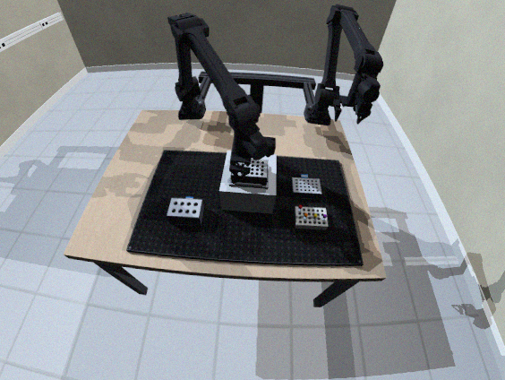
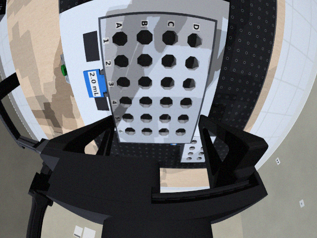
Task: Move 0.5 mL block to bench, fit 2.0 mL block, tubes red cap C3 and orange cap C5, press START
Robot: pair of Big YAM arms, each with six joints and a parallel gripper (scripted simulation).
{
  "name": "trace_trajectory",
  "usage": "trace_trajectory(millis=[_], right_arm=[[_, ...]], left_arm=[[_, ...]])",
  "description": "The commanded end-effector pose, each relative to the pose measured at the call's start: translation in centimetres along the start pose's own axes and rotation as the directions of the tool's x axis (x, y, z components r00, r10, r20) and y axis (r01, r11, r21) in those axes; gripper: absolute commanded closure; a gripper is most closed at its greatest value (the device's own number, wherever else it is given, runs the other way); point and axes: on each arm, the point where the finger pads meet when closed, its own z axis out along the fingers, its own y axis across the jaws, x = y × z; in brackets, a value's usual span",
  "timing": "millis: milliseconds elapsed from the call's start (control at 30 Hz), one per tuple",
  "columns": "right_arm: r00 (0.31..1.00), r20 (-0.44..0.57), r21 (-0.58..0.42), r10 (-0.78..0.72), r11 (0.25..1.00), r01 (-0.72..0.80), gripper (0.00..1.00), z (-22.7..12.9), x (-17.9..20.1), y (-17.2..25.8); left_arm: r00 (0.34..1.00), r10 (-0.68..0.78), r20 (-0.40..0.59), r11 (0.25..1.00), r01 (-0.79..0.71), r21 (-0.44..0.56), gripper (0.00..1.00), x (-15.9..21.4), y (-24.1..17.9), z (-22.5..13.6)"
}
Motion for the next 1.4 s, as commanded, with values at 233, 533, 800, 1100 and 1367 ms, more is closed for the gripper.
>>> trace_trajectory(millis=[233,533,800,1100,1367], right_arm=[[0.999,0.040,0.060,-0.002,0.998,-0.001,0.00,-3.7,-1.9,-1.3],[0.998,0.058,0.081,0.005,0.997,-0.010,0.00,-7.0,-1.6,-1.6],[0.999,0.043,0.056,0.028,0.998,-0.030,0.00,-4.9,-0.4,-2.0],[1.000,0.020,0.026,0.014,1.000,-0.014,0.00,-3.4,-0.4,-0.7],[1.000,0.018,0.026,-0.005,1.000,0.004,0.00,-4.0,-0.7,0.5]], left_arm=[[1.000,0.014,-0.003,1.000,-0.014,0.006,0.00,-0.3,-0.3,0.3],[1.000,0.013,0.017,1.000,-0.013,0.004,0.00,-1.0,-0.2,-0.5],[0.999,0.012,0.035,1.000,-0.012,0.003,0.00,-1.6,-0.1,-1.2],[0.999,0.011,0.043,1.000,-0.012,0.002,0.00,-1.9,-0.1,-1.5],[0.999,0.011,0.048,1.000,-0.011,0.002,0.00,-2.0,-0.1,-1.7]])
